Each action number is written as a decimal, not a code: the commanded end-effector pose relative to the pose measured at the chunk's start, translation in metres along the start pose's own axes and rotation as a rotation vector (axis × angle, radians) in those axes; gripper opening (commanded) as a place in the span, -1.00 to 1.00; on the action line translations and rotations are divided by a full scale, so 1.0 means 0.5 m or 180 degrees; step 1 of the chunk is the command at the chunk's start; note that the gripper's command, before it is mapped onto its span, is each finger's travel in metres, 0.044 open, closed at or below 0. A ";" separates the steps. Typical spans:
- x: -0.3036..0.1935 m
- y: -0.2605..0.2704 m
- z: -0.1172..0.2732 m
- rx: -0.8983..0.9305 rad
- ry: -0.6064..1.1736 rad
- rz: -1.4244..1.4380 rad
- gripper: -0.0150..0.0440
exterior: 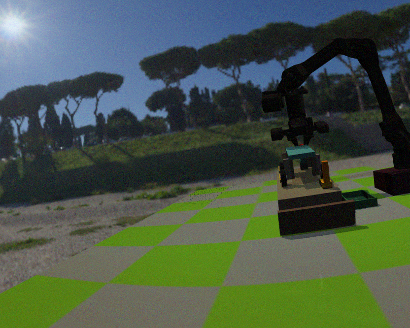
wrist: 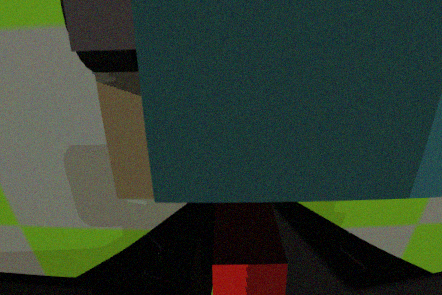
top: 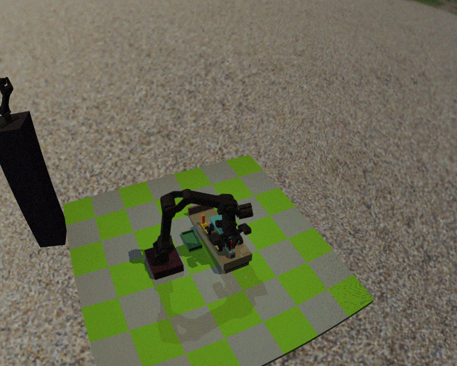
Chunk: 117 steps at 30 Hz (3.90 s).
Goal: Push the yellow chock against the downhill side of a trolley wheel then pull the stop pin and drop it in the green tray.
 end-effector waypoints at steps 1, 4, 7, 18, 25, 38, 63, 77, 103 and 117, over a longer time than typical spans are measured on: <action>-0.001 -0.002 0.002 -0.0016 0.0005 -0.0004 -0.49; -0.002 -0.001 0.006 -0.0011 0.0002 0.0001 -0.49; -0.002 0.000 0.011 -0.0006 -0.0002 0.0008 -0.49; -0.002 0.004 0.026 -0.0004 -0.0004 0.0010 -0.49; -0.003 0.004 0.036 -0.0004 -0.0005 0.0010 -0.49; -0.004 0.004 0.055 -0.0004 -0.0005 0.0010 -0.49; -0.010 0.007 0.081 -0.0004 -0.0006 0.0010 -0.49; -0.026 0.008 0.085 -0.0004 -0.0004 0.0010 -0.49; -0.058 0.086 0.076 0.0005 0.0002 0.0013 -0.49; -0.035 0.181 0.073 0.0017 0.0000 0.0017 -0.49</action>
Point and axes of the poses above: the point midway between the two fingers, 35 mm back from their tips, its own z axis back along the fingers, its own y axis across the jaws, x = y × z, the point moved 1 cm from there along z, back along the fingers, and after that the axes turned 13 degrees about z, right-handed, at the moved point
